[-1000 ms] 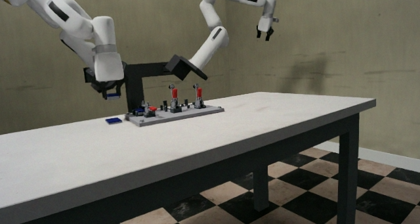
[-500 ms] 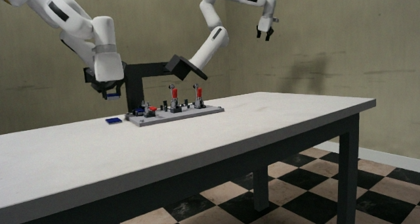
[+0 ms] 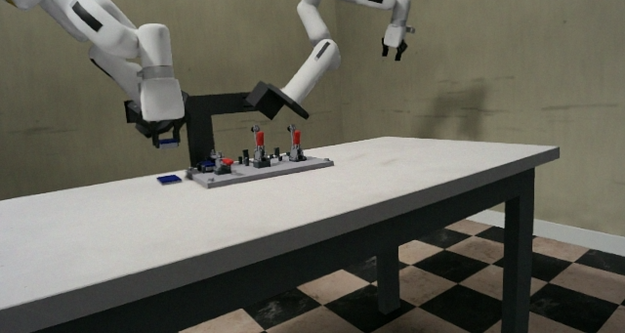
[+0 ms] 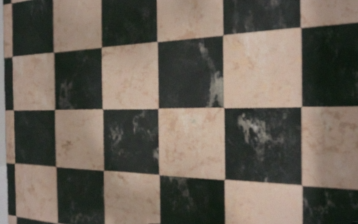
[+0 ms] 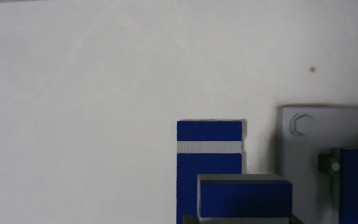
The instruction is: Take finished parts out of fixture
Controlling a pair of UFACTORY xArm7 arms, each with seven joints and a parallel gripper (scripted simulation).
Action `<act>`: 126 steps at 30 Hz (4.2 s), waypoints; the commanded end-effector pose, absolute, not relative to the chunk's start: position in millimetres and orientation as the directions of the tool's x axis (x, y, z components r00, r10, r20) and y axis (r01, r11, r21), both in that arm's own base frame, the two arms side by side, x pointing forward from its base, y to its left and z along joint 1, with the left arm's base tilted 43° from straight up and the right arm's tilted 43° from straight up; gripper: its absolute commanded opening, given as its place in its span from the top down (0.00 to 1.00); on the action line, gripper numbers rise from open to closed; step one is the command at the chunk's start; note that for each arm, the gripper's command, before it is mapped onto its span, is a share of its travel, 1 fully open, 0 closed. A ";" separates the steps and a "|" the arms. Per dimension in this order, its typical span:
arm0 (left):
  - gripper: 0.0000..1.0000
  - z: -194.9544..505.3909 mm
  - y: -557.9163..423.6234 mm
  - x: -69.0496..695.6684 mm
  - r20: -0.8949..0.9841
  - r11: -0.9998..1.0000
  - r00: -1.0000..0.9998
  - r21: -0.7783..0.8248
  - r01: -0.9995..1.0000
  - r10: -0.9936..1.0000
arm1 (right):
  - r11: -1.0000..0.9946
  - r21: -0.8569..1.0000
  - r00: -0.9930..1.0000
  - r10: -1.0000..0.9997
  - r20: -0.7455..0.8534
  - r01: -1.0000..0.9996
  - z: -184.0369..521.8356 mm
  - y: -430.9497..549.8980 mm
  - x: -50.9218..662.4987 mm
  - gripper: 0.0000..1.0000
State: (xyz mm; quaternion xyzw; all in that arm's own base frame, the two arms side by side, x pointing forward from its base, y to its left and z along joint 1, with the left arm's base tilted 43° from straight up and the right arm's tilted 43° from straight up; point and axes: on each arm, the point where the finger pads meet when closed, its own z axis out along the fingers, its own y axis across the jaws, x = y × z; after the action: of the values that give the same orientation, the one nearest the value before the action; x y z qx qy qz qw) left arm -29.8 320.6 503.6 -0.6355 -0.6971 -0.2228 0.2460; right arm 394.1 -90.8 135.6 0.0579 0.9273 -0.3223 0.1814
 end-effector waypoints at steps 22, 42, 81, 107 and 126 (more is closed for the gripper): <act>0.00 505.4 320.2 -30.1 0.629 0.094 -0.073 0.000 0.996 0.774 | 0.787 -0.575 -0.926 -0.013 -0.377 0.223 160.0 -88.6 452.7 1.00; 0.00 505.4 320.2 -30.1 0.629 0.094 -0.073 0.000 0.996 0.774 | 0.787 -0.575 -0.926 -0.013 -0.377 0.223 176.3 -88.0 492.8 1.00; 0.00 505.4 320.2 -30.1 0.629 0.094 -0.073 0.000 0.996 0.774 | 0.787 -0.575 -0.926 -0.013 -0.377 0.223 177.7 -88.4 497.6 1.00; 0.00 505.4 320.2 -30.1 0.629 0.094 -0.073 0.000 0.996 0.774 | 0.787 -0.575 -0.926 -0.013 -0.377 0.223 148.7 -113.0 509.6 1.00; 0.00 505.4 320.2 -30.1 0.629 0.094 -0.073 0.000 0.996 0.774 | 0.787 -0.575 -0.926 -0.013 -0.377 0.223 123.7 -134.3 520.0 1.00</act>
State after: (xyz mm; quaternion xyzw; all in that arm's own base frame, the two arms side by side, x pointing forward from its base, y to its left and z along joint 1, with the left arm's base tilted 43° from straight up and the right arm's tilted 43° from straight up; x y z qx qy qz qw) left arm -29.8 320.6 503.6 -0.6355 -0.6971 -0.2228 0.2460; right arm 516.1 -133.0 126.3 0.0580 0.9274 -0.3223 0.1807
